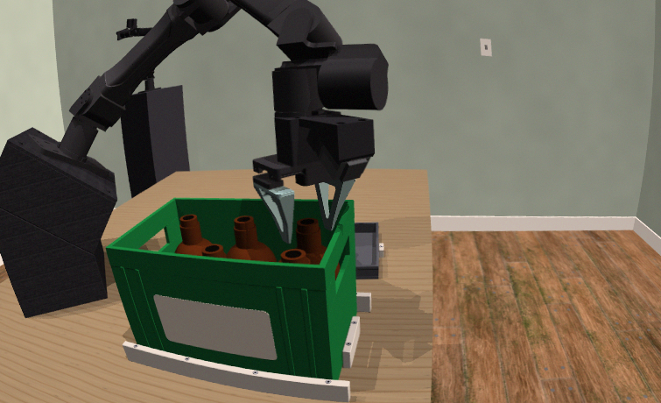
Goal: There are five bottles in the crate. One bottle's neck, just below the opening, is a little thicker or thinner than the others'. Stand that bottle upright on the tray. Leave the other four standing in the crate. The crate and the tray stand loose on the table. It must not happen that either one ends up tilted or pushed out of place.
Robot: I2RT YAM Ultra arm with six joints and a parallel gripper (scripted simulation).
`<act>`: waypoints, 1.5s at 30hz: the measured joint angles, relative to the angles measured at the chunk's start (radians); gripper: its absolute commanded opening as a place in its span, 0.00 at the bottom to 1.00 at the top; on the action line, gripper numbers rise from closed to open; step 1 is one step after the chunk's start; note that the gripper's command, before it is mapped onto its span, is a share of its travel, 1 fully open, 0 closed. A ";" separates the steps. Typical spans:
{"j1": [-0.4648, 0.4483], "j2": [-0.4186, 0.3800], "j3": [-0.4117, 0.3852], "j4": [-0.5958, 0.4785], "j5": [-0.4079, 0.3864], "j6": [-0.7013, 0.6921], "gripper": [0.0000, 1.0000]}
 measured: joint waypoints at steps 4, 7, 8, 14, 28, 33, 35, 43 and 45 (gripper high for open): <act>0.000 0.000 0.000 0.000 0.000 0.000 0.61; 0.000 0.000 0.000 0.000 0.000 0.000 0.61; 0.000 0.000 0.000 0.000 0.000 0.000 0.61; 0.000 0.000 0.000 0.000 0.000 0.000 0.61; 0.001 0.000 0.000 0.002 0.001 0.001 0.00; 0.001 0.000 0.000 0.002 0.001 0.001 0.00; 0.001 0.000 0.000 0.002 0.001 0.001 0.00; 0.001 0.000 0.000 0.002 0.001 0.001 0.00; 0.001 0.000 0.000 0.002 0.001 0.001 0.00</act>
